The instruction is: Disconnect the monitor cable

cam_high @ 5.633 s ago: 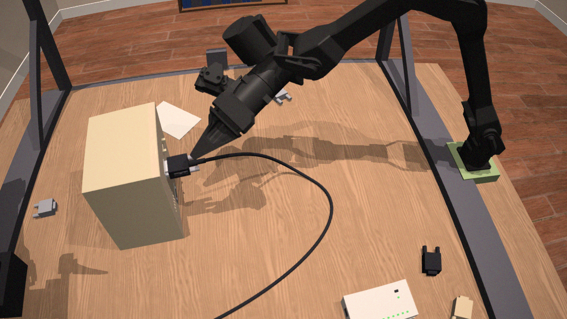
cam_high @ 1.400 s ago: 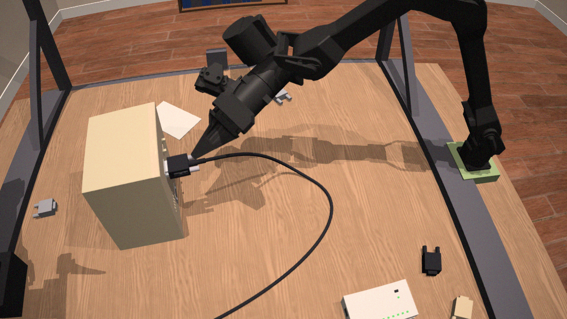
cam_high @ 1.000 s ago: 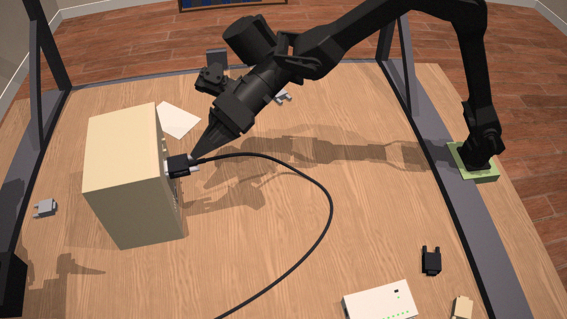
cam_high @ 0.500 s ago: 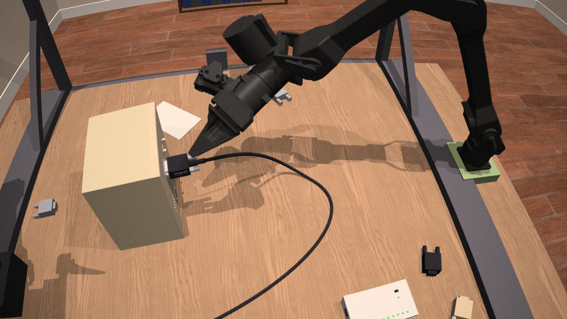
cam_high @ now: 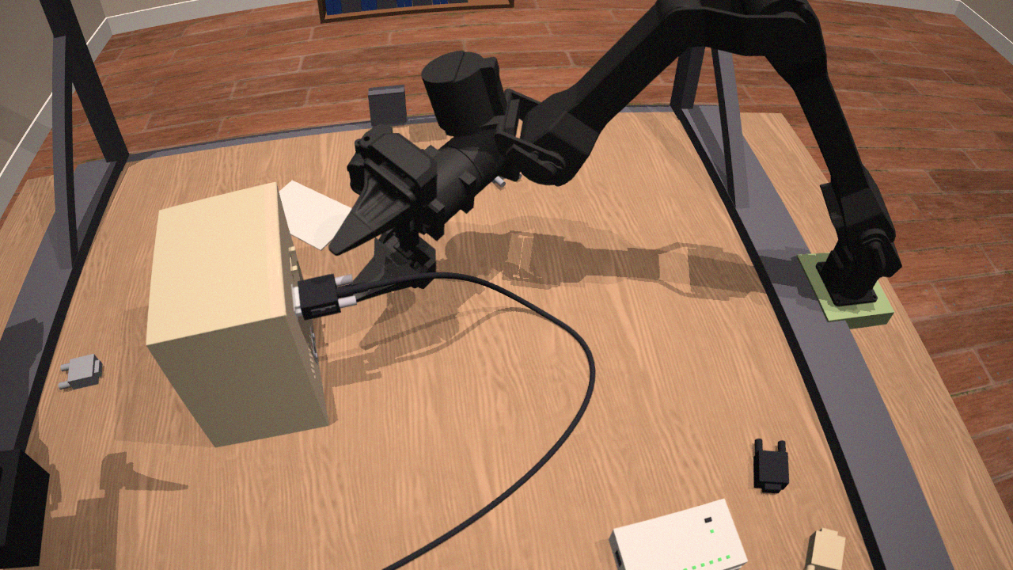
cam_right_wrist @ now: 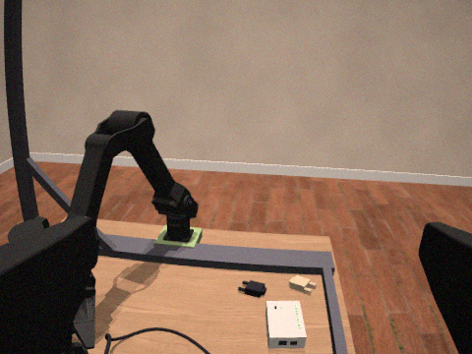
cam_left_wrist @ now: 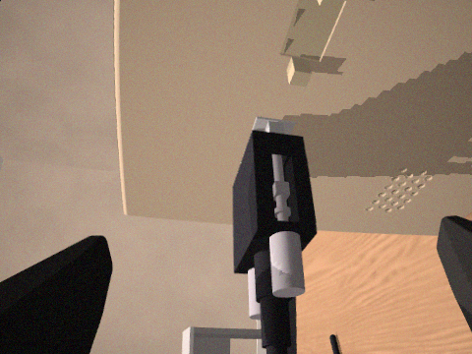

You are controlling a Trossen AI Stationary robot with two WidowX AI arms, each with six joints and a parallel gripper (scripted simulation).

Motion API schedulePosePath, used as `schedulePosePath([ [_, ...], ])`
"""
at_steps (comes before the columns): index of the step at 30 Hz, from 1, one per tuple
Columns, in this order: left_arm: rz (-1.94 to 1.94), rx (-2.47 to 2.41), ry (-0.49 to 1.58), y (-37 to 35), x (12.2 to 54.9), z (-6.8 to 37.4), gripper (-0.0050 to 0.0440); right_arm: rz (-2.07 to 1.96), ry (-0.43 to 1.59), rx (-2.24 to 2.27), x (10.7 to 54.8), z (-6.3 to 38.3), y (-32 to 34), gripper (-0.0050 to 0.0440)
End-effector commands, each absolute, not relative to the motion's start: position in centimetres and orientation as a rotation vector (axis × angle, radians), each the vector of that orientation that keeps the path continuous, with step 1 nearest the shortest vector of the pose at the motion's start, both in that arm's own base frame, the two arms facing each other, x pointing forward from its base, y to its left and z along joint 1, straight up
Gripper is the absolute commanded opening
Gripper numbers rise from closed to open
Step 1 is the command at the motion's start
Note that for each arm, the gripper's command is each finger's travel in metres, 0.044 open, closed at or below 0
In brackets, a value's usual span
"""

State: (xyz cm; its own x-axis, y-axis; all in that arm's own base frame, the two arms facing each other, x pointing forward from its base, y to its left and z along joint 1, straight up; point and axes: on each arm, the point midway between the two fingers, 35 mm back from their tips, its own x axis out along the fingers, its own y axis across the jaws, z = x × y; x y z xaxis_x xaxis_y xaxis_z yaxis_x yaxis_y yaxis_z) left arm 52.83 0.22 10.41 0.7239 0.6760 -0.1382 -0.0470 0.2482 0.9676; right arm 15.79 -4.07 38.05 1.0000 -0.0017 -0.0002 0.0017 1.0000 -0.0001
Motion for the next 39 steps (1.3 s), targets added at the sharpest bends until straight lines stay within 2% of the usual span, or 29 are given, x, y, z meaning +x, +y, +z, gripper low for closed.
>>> schedulePosePath([
  [1,0.582,1.295,0.607,0.11,52.58,11.26,0.0440,0.000,-0.001,-0.005,15.76,38.32,-3.95,0.0440],
  [4,0.582,1.295,0.607,0.11,52.58,11.26,0.0440,0.000,-0.001,-0.005,15.76,38.32,-3.95,0.0440],
  [19,0.582,1.295,0.607,0.11,52.58,11.26,0.0080,0.000,-0.001,-0.005,15.76,38.32,-3.95,0.0440],
  [21,0.582,1.295,0.607,0.11,52.58,11.26,0.0080,0.000,-0.001,-0.005,15.76,38.32,-3.95,0.0440],
  [24,0.582,1.295,0.607,0.11,52.58,11.26,0.0008,0.000,-0.001,-0.005,15.76,38.32,-3.95,0.0440],
  [39,0.567,1.239,0.611,0.14,52.55,11.38,0.0000,0.000,-0.001,-0.005,15.76,38.32,-3.95,0.0440],
])
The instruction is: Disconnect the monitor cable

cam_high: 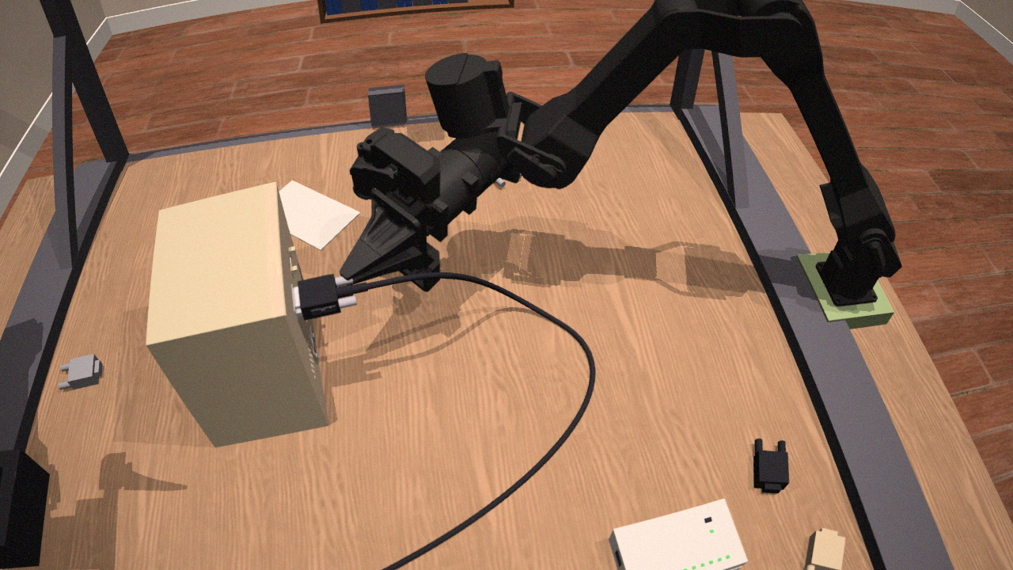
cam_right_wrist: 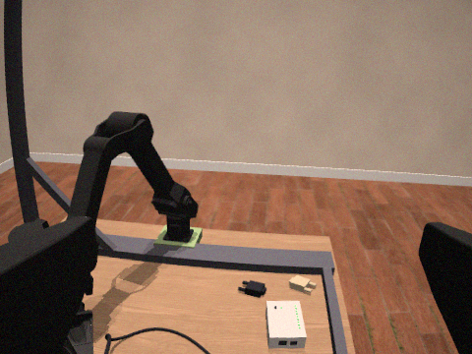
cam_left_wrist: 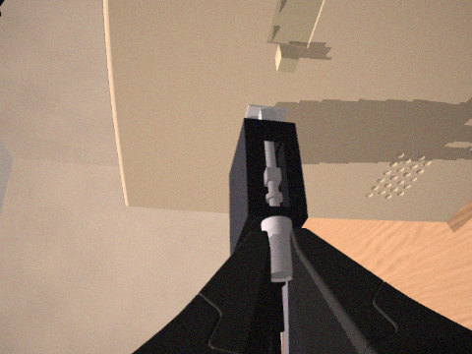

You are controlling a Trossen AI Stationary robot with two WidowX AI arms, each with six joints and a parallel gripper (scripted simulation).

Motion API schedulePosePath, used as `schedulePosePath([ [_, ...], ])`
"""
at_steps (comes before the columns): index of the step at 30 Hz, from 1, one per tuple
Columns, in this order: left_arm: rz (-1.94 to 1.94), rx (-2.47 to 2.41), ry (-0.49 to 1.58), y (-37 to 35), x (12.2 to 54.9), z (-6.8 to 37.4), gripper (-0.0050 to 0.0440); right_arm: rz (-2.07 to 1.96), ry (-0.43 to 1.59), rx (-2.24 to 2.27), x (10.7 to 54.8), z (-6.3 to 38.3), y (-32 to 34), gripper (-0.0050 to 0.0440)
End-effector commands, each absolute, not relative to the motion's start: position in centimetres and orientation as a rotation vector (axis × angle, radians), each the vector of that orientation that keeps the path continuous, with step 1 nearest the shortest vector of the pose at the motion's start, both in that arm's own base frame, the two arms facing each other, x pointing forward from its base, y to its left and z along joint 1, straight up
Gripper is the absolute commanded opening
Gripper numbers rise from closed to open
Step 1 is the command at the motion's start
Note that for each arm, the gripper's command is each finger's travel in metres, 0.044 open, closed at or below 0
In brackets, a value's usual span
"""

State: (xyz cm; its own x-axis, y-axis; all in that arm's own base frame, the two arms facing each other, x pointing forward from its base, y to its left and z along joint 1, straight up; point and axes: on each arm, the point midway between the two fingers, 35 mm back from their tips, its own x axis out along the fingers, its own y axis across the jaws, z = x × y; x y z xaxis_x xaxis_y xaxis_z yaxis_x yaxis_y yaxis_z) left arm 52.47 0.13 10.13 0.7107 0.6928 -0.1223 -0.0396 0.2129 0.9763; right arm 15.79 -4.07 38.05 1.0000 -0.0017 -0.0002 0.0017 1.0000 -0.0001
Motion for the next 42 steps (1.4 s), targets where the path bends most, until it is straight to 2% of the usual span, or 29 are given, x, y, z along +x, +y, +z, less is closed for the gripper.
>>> schedulePosePath([
  [1,0.563,1.226,0.611,0.14,52.56,11.41,0.0000,0.000,-0.001,-0.005,15.76,38.32,-3.95,0.0440],
  [42,0.453,0.845,0.623,0.47,52.51,12.18,0.0000,0.000,-0.001,-0.005,15.76,38.32,-3.95,0.0440],
])
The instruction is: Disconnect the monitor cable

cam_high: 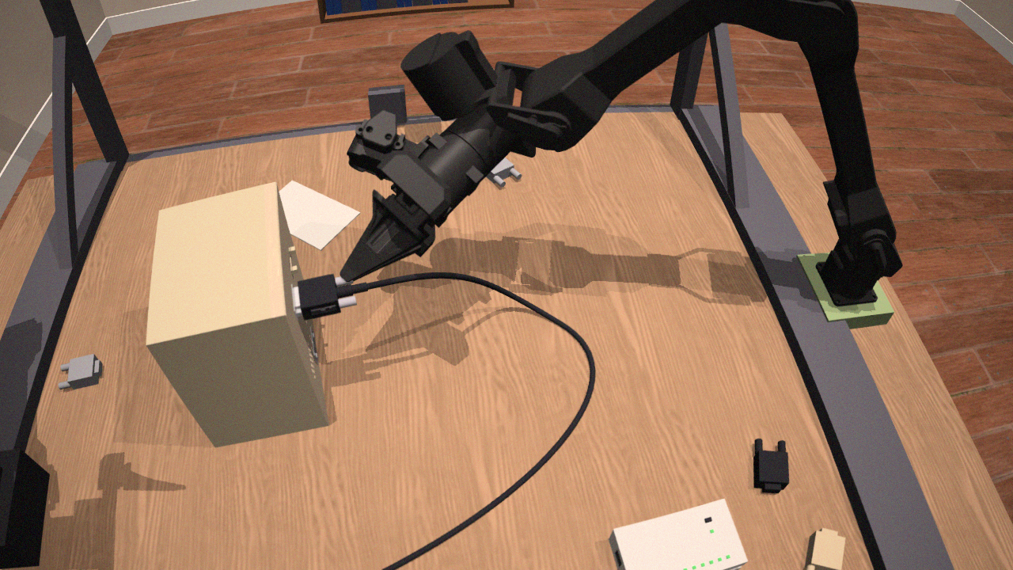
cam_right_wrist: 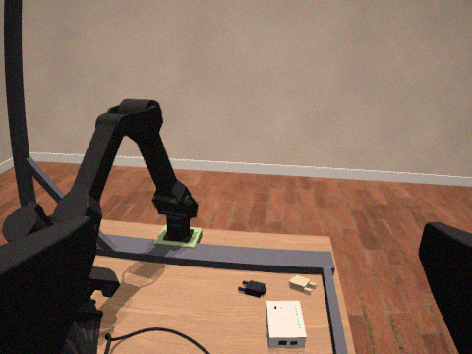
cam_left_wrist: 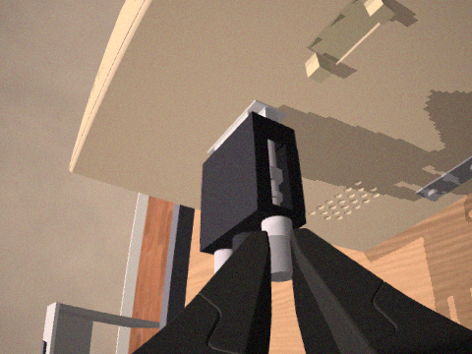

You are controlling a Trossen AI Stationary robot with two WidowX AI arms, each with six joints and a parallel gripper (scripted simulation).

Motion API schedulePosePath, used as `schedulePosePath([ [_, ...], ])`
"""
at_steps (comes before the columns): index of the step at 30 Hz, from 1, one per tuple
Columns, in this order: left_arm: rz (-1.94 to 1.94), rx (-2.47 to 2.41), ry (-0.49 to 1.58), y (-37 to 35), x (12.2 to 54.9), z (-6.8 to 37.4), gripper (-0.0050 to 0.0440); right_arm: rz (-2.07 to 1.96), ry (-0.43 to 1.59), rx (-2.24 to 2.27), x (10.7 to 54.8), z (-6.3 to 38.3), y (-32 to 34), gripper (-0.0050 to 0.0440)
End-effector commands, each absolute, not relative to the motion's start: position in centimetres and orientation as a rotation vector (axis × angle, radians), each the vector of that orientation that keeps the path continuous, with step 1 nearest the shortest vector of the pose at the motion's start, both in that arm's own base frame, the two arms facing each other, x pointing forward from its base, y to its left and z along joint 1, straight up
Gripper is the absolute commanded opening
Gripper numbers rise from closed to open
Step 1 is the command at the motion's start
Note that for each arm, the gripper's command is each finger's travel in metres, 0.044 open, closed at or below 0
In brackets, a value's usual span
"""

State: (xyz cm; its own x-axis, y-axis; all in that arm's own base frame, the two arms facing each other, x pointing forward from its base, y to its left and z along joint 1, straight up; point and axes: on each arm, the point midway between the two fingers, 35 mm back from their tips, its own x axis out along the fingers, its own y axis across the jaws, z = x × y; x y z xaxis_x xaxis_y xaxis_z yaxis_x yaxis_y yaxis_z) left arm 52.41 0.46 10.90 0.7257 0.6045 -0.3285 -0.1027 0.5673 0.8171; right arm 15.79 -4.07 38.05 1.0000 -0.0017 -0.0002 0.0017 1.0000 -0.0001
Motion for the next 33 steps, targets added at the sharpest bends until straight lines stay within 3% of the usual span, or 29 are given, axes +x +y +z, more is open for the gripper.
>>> schedulePosePath([
  [1,0.448,0.829,0.622,0.49,52.51,12.21,0.0000,0.000,-0.001,-0.005,15.76,38.32,-3.95,0.0440],
  [16,0.413,0.715,0.622,0.65,52.48,12.41,0.0000,0.000,-0.001,-0.005,15.76,38.32,-3.95,0.0440],
  [23,0.413,0.715,0.622,0.65,52.48,12.41,0.0168,0.000,-0.001,-0.005,15.76,38.32,-3.95,0.0440],
  [25,0.413,0.715,0.622,0.65,52.48,12.41,0.0168,0.000,-0.001,-0.005,15.76,38.32,-3.95,0.0440],
  [33,0.413,0.715,0.622,0.65,52.48,12.41,0.0360,0.000,-0.001,-0.005,15.76,38.32,-3.95,0.0440],
])
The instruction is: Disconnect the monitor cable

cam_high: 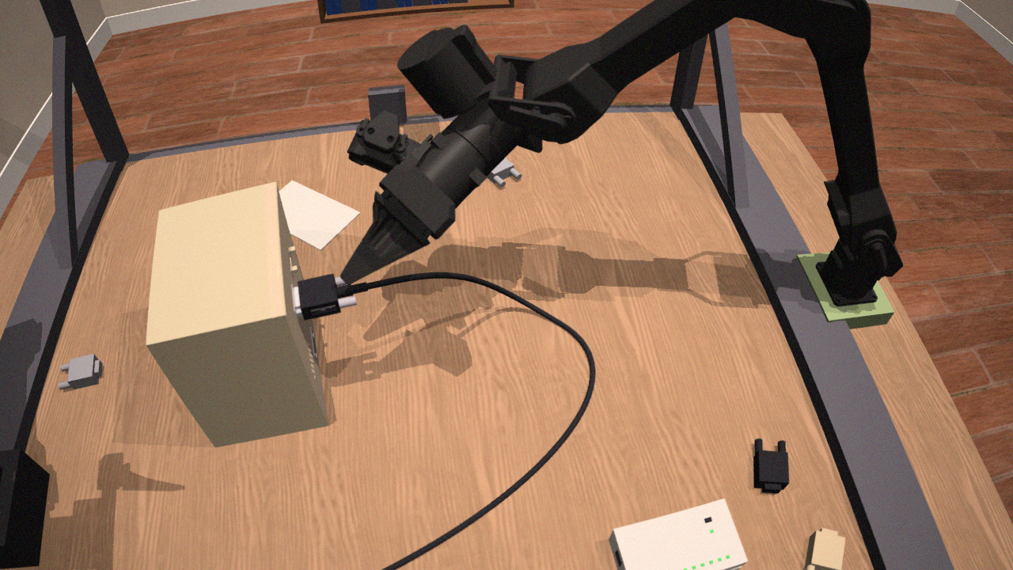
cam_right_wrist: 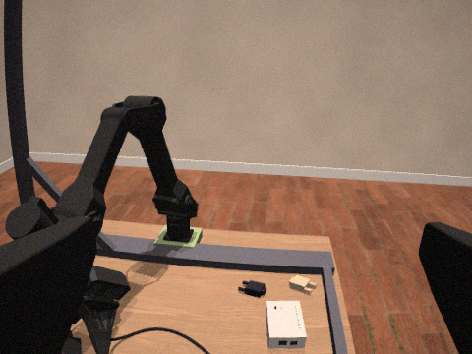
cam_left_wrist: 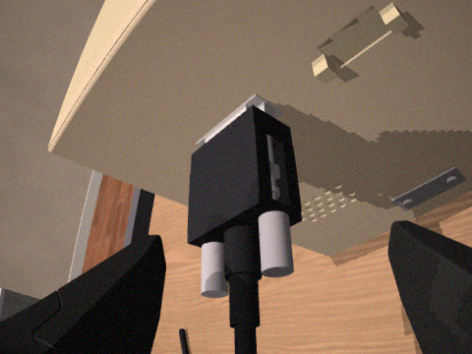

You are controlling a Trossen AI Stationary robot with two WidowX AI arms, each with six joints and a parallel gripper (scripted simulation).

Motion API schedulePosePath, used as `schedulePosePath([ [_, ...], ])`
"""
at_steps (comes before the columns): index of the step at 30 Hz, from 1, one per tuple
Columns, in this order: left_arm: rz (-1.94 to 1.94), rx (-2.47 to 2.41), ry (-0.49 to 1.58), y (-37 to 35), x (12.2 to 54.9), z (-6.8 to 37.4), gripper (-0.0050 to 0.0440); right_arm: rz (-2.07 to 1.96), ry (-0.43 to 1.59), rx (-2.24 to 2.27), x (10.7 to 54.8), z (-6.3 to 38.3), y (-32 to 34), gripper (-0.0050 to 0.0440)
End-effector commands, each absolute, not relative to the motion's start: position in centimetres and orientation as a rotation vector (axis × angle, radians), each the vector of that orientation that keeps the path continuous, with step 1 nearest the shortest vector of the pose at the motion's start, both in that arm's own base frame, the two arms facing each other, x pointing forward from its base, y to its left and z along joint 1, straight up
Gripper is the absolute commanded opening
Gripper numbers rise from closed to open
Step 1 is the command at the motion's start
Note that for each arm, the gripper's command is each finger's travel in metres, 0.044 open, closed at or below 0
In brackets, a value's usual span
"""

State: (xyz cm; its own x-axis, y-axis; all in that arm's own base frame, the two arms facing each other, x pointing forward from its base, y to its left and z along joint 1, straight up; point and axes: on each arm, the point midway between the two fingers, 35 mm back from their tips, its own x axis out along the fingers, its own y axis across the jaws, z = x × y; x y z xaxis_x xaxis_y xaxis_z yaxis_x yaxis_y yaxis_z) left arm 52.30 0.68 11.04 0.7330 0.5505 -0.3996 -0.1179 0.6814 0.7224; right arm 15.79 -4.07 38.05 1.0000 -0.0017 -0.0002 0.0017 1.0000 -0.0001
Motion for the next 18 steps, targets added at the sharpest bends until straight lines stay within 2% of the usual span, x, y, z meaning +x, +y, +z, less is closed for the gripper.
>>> schedulePosePath([
  [1,0.413,0.715,0.622,0.65,52.48,12.41,0.0384,0.000,-0.001,-0.005,15.76,38.32,-3.95,0.0440],
  [3,0.413,0.715,0.622,0.65,52.48,12.41,0.0432,0.000,-0.001,-0.005,15.76,38.32,-3.95,0.0440],
  [4,0.413,0.715,0.622,0.65,52.48,12.41,0.0440,0.000,-0.001,-0.005,15.76,38.32,-3.95,0.0440],
  [13,0.414,0.721,0.621,0.64,52.51,12.40,0.0440,0.000,-0.001,-0.005,15.76,38.32,-3.95,0.0440],
  [18,0.450,0.901,0.592,0.46,53.09,12.17,0.0440,0.000,-0.001,-0.005,15.76,38.32,-3.95,0.0440],
])
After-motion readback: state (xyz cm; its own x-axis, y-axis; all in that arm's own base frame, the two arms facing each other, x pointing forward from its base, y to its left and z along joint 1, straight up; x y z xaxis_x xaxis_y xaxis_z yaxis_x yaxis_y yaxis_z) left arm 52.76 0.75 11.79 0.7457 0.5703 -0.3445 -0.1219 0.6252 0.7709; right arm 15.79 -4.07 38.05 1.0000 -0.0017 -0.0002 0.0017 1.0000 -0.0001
